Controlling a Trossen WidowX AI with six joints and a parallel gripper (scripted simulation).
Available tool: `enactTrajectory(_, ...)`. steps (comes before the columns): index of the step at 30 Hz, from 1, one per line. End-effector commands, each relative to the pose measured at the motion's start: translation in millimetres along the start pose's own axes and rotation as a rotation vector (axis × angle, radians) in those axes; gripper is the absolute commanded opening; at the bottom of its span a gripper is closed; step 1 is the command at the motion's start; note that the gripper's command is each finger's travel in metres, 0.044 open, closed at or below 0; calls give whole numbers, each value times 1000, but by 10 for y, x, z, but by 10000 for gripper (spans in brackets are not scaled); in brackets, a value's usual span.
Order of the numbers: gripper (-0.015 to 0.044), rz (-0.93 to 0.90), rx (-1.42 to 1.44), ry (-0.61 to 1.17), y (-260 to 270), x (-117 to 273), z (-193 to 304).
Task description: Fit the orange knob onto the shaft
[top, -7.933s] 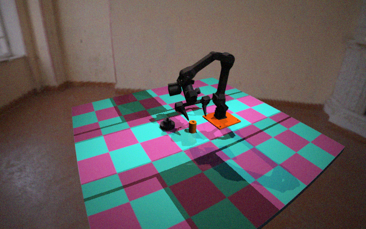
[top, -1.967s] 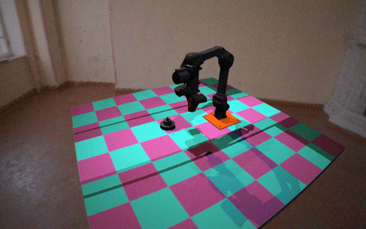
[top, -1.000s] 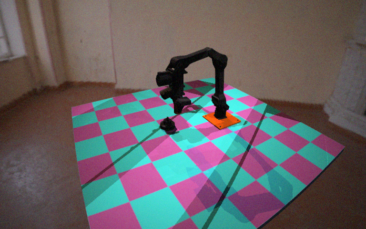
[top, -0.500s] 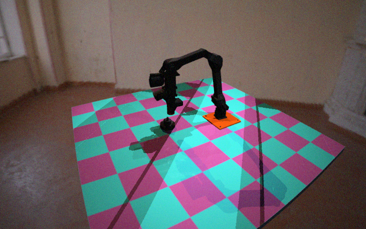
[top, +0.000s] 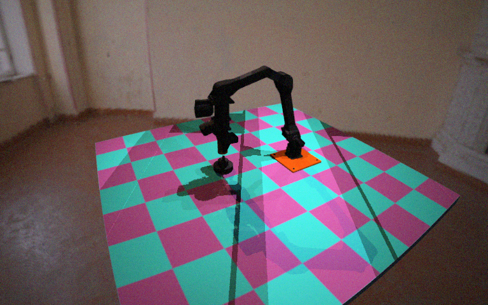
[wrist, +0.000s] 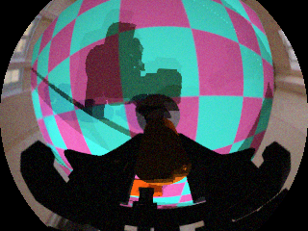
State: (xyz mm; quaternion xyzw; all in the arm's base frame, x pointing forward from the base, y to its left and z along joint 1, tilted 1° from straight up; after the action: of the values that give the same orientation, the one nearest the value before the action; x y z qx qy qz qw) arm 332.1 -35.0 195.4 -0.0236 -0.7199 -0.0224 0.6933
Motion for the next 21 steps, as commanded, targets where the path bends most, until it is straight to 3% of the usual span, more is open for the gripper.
enactTrajectory(1, 0, -1, 5, 3, -7, -107, -2)
enactTrajectory(21, 0, -1, 0, 2, -4, -197, -17)
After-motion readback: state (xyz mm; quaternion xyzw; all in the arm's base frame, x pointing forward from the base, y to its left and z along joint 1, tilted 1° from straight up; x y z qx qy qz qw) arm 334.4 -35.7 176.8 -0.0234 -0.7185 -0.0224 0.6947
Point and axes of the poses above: the point midway between the two fingers, 35 mm back from their tips, its own x axis back along the fingers, its own y axis across the jaws, z = x × y, the point moved 7 cm from there along x, back along the fingers, and after that the axes turned 4 degrees about -x, right-handed, at the moved point
